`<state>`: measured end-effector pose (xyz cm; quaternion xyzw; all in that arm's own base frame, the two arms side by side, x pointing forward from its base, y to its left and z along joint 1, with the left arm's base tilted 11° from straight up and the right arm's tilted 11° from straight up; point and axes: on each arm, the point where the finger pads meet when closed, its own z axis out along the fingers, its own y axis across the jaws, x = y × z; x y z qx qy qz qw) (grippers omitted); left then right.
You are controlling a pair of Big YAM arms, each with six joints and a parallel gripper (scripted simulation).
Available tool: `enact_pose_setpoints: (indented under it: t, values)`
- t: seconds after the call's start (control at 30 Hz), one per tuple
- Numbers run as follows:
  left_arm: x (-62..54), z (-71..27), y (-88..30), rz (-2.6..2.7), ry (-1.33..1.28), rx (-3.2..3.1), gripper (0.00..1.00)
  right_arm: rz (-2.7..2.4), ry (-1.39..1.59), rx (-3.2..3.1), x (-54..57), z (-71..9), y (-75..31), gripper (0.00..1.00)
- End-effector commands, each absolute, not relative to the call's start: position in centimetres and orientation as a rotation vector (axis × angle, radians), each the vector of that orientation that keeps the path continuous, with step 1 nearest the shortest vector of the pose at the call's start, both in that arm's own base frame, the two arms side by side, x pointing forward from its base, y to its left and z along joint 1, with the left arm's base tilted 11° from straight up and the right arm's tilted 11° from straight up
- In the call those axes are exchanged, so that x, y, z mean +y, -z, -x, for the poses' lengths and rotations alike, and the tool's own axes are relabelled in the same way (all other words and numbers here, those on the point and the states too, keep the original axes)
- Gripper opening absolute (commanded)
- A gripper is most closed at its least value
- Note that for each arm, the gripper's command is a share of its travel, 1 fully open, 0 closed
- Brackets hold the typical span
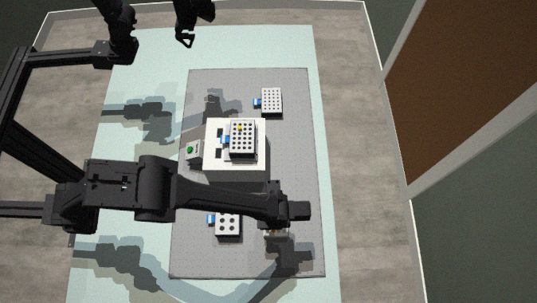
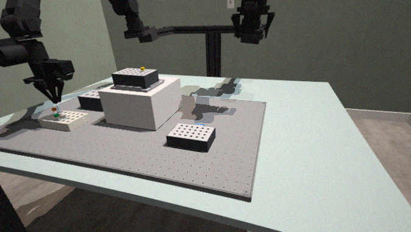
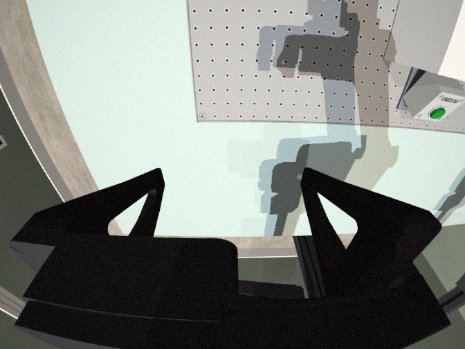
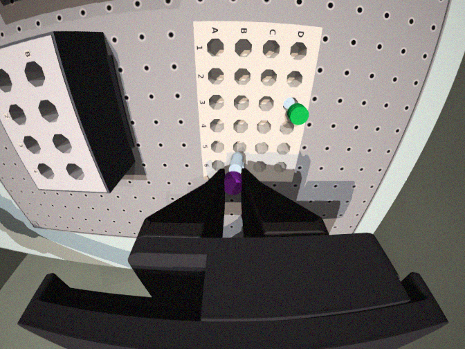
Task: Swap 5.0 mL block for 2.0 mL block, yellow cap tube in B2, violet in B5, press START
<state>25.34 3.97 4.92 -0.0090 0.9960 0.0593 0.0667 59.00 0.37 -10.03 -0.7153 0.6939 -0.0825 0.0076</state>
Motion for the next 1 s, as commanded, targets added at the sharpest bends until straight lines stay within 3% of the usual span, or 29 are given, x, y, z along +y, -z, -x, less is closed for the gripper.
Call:
enact_pose_setpoints:
  t: [0.0, 0.97]
  values:
    - [4.2, -27.3, -6.6, 0.011, -0.183, 2.965, 1.00, 2.191, 0.316, 2.131, 1.3, -61.0, 6.4, 0.09]
    - [4.2, -27.2, -6.6, 0.011, -0.182, 2.966, 1.00, 2.201, 0.301, 2.145, 3.0, -57.0, -3.7, 0.09]
